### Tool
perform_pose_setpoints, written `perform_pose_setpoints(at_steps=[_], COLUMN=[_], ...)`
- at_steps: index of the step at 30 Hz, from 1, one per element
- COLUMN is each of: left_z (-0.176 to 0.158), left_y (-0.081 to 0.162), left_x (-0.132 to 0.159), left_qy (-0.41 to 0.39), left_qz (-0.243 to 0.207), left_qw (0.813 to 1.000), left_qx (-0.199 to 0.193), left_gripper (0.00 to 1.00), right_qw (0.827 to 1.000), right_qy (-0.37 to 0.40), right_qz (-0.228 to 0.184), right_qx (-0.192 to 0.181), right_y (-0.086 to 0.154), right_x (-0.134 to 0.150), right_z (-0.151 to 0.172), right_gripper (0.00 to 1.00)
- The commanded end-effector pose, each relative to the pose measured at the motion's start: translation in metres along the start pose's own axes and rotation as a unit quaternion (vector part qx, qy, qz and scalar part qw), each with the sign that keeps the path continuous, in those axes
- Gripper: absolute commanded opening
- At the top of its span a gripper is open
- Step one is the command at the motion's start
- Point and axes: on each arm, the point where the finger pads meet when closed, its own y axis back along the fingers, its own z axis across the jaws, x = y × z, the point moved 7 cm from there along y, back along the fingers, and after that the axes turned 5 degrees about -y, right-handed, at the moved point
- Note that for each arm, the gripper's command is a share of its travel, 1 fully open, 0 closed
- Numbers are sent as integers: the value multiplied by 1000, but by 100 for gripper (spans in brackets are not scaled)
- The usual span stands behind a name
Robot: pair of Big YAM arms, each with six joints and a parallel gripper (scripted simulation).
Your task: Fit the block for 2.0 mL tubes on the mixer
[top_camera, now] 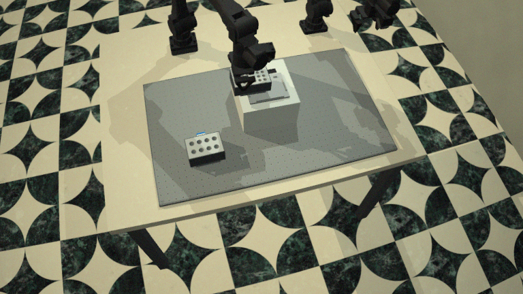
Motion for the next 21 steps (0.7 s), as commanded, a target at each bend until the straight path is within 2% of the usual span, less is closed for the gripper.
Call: perform_pose_setpoints(at_steps=[1,3,12,21], left_z=[-1,-1,-2,-2], left_y=[34,34,21,9], left_x=[-10,-10,-6,-2], left_qy=[0,0,0,0], left_qz=[-51,-51,-34,-20], left_qw=[999,999,999,1000], left_qx=[-10,-10,-7,-4], left_gripper=[100,100,100,100], right_qw=[998,998,998,998], right_qy=[-23,-19,-8,-17], right_qz=[-27,-27,-29,-32], right_qx=[54,53,51,53], right_y=[49,48,50,57], right_x=[-10,-10,-48,-53], right_z=[-25,-22,-16,-16], right_gripper=[0,0,0,0])
